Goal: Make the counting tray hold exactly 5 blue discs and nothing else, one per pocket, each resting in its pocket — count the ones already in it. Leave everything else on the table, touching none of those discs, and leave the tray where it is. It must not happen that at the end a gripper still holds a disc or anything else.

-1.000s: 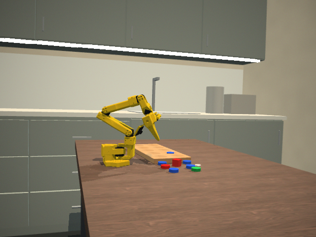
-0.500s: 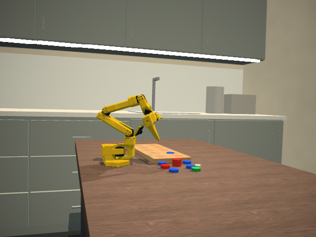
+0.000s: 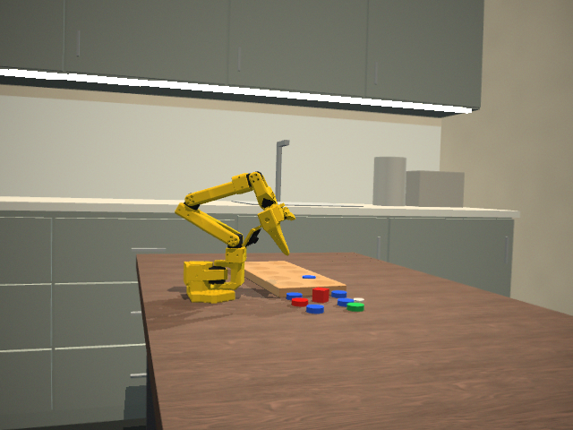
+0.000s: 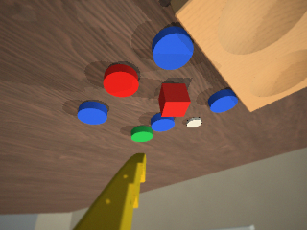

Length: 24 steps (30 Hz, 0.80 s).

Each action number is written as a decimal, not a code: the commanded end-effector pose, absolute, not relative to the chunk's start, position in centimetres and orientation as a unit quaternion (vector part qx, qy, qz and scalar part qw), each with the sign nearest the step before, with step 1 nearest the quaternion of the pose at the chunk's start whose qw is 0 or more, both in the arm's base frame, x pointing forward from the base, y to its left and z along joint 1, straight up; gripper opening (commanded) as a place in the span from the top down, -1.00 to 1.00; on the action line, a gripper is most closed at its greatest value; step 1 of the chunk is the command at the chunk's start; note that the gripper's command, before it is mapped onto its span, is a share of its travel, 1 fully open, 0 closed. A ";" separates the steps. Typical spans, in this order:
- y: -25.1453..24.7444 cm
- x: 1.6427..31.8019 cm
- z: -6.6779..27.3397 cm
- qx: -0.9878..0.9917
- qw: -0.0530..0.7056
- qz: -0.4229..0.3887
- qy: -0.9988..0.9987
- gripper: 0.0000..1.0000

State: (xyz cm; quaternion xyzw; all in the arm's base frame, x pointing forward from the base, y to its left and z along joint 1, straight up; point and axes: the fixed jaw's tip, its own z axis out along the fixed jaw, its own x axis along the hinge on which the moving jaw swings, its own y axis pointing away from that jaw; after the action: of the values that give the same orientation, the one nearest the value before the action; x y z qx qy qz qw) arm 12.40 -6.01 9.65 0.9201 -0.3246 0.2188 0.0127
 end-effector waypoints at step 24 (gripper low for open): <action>1.8 12.4 9.8 0.869 0.001 0.200 -0.453 -0.35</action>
State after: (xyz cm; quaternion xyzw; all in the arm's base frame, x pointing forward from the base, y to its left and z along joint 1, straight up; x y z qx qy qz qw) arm 12.40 -6.01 9.65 0.9201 -0.3246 0.2188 0.0127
